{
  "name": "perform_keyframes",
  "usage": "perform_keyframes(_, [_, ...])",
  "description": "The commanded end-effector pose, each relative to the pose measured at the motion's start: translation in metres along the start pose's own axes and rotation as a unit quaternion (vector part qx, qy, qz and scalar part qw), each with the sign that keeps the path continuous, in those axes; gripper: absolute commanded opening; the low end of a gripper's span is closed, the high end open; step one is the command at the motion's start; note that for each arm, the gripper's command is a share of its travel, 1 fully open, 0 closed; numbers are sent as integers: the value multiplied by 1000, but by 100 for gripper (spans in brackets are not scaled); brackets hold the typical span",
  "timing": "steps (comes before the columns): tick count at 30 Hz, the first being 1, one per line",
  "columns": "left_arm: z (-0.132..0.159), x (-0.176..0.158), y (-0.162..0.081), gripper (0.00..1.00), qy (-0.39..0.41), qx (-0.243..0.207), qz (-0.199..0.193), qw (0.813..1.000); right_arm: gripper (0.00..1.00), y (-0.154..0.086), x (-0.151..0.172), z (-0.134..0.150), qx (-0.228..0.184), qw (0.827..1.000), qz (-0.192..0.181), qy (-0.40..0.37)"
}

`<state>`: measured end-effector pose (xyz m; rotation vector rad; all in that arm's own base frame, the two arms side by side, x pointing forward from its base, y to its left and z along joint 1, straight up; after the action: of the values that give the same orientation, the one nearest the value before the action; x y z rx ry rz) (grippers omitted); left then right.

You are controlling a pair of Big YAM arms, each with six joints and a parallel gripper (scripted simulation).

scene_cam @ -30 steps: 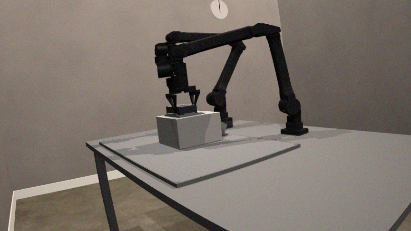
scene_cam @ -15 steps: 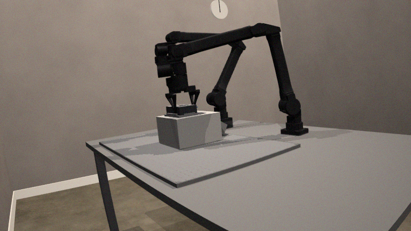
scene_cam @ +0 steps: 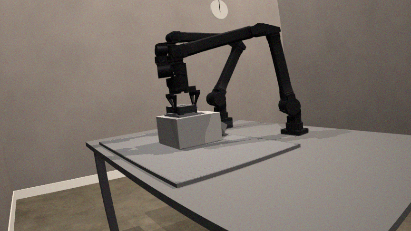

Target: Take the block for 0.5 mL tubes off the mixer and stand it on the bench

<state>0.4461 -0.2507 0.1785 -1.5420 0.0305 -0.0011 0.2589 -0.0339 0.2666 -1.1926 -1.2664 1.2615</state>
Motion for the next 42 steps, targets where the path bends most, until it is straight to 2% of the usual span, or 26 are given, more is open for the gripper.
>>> perform_keyframes(1, [0, 8, -6, 100, 1, -1, -3, 1000, 0, -10, 0, -3, -17, 1000, 3, 2])
perform_keyframes(24, [-3, 18, -19, 100, 0, -10, -19, 1000, 0, -9, 0, -1, -14, 1000, 3, 2])
perform_keyframes(42, [4, 3, 1, 100, 0, 2, 5, 1000, 0, -9, 1, -1, -12, 1000, 2, 2])
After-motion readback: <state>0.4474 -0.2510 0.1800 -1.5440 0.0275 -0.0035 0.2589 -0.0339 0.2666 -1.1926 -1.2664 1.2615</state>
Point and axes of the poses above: on each arm, the point where the finger pads meet when closed, its own y axis out along the fingers, its own x axis across the jaws, z = x × y, the point moved 1 cm from there along -y, back along the fingers, and after that the axes turned 2 degrees about -y, right-handed, at the moved point
